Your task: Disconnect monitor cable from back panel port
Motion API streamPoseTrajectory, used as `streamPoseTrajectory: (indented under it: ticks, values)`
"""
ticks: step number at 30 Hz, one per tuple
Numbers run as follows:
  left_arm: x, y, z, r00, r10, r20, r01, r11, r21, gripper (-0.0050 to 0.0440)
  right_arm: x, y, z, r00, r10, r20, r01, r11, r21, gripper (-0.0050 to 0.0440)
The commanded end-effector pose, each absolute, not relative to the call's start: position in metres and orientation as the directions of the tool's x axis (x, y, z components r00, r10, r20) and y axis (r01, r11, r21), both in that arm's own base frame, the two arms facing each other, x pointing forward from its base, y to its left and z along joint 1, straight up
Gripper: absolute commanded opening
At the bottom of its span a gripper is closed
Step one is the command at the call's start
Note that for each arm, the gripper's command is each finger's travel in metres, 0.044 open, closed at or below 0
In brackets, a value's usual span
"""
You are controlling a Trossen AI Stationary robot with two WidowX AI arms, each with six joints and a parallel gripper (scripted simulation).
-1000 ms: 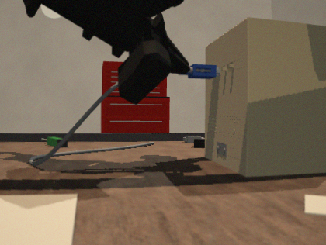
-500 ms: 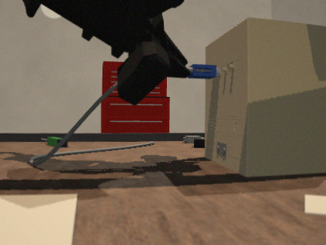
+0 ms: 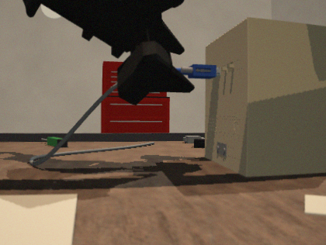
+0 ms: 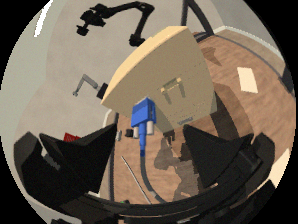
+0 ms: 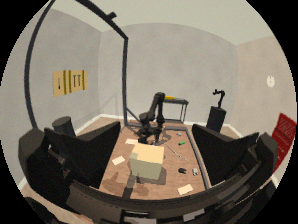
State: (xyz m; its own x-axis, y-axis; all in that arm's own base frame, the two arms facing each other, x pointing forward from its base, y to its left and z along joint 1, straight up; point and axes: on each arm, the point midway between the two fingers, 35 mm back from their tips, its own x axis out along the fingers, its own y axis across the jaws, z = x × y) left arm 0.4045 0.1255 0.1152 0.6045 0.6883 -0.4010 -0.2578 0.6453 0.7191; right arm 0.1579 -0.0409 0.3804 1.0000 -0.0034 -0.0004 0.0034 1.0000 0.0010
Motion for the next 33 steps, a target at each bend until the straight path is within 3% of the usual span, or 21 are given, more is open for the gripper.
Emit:
streamPoseTrajectory:
  ticks: [1,10,19,32,33]
  values:
    - [0.407,0.126,0.125,0.612,0.692,-0.384,-0.279,0.643,0.713,0.0440,0.158,-0.039,0.384,1.000,0.000,0.001,0.000,1.000,-0.006,0.0440]
    - [0.408,0.126,0.124,0.612,0.698,-0.372,-0.273,0.628,0.729,0.0440,0.158,-0.039,0.384,1.000,0.000,0.001,0.000,1.000,-0.006,0.0440]
    - [0.413,0.124,0.113,0.585,0.782,-0.216,-0.138,0.358,0.924,0.0440,0.158,-0.039,0.384,1.000,0.000,0.001,0.000,1.000,-0.006,0.0440]
    - [0.408,0.121,0.113,0.548,0.832,-0.087,-0.088,0.161,0.983,0.0440,0.158,-0.039,0.384,1.000,0.000,0.001,0.000,1.000,-0.006,0.0440]
    - [0.408,0.121,0.113,0.548,0.832,-0.087,-0.088,0.161,0.983,0.0416,0.158,-0.039,0.384,1.000,0.000,0.001,0.000,1.000,-0.006,0.0440]
